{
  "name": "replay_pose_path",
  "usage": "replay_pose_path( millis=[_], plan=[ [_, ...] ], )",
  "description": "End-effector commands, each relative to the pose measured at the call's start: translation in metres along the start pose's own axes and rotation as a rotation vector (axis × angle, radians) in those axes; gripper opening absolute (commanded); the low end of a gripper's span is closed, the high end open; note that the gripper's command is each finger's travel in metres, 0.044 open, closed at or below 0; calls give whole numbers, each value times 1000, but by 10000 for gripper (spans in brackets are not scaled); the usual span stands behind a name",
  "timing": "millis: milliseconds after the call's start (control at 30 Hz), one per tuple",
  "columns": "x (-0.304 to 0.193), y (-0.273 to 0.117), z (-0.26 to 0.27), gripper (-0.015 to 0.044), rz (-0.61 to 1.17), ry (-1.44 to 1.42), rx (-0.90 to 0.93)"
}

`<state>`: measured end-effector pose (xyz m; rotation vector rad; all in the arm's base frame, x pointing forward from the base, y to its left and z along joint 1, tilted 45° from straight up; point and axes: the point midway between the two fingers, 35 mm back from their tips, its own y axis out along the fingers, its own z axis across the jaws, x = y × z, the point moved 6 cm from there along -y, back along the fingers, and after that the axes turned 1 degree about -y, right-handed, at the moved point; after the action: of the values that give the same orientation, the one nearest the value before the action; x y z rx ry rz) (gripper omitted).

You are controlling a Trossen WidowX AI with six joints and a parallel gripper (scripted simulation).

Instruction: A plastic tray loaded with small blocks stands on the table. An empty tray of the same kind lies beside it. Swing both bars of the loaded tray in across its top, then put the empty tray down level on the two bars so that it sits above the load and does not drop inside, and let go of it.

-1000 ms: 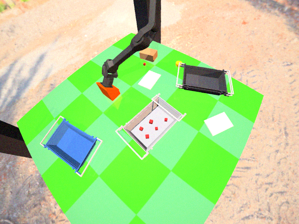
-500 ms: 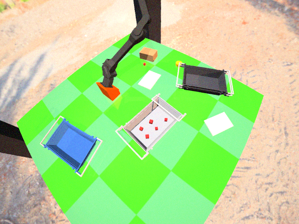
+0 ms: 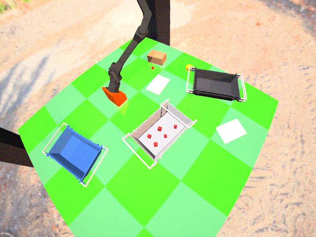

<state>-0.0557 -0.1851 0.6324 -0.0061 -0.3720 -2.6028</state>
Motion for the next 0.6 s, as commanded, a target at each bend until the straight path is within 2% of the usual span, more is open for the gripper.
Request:
replay_pose_path(
  millis=[0,233,467,567],
  plan=[
    [13,17,-13,81,26,17,3],
    [30,51,-44,81,93,-46,-18],
    [49,106,-105,81,177,-50,-106],
    [42,129,-132,81,243,-29,-143]
  ],
)
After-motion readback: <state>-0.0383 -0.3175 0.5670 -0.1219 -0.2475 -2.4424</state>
